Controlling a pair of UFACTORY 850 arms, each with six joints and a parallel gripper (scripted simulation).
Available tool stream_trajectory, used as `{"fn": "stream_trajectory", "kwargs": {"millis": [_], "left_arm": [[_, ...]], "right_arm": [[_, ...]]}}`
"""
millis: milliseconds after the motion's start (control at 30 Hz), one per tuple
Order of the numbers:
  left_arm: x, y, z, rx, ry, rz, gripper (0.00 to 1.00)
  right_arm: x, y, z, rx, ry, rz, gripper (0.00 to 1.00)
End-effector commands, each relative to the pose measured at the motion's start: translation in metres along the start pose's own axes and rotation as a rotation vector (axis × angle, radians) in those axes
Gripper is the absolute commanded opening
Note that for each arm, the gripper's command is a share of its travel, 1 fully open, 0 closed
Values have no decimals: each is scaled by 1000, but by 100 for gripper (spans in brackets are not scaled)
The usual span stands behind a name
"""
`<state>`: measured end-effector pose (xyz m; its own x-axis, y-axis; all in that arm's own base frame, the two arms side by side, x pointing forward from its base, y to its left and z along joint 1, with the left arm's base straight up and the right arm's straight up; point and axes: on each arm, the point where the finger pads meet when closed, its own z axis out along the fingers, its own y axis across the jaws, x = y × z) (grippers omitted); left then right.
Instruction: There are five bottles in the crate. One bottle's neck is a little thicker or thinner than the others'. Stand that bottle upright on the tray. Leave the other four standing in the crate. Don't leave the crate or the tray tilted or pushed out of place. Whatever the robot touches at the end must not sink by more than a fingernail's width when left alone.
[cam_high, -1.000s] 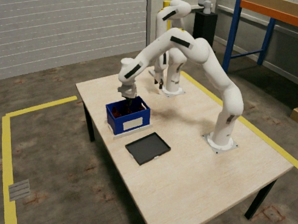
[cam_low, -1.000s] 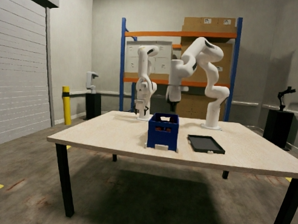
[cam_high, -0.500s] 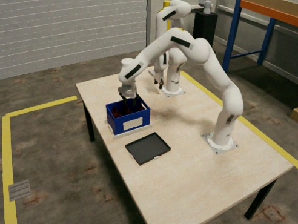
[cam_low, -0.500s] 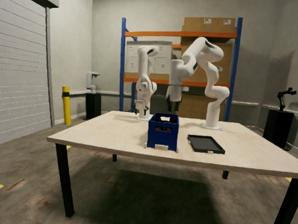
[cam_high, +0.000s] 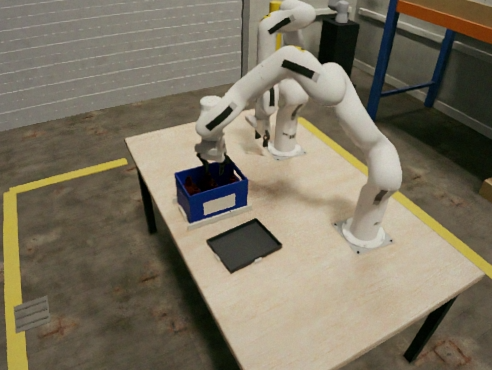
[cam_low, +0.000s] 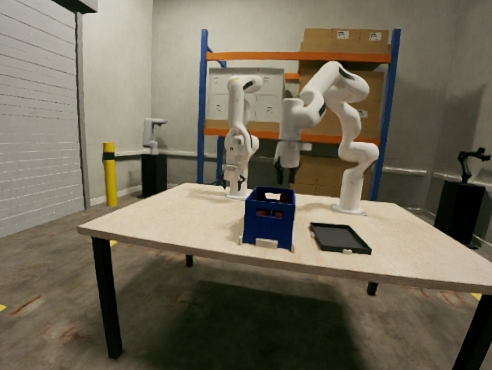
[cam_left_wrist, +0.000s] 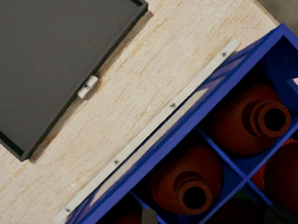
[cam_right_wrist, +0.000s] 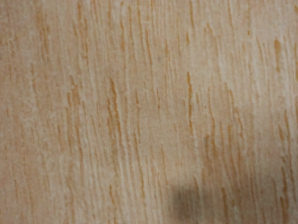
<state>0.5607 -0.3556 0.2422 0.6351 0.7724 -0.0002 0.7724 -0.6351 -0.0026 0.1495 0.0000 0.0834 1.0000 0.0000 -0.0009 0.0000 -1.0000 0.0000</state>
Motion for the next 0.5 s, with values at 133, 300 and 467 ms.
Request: {"fn": "stream_trajectory", "kwargs": {"millis": [133,300,467], "left_arm": [[0,1,-1,-2,0,0,66],[0,1,-1,-2,0,0,66],[0,1,0,-3,0,0,66]], "right_arm": [[1,0,0,0,1,0,100],[1,0,0,0,1,0,100],[1,0,0,0,1,0,100]]}}
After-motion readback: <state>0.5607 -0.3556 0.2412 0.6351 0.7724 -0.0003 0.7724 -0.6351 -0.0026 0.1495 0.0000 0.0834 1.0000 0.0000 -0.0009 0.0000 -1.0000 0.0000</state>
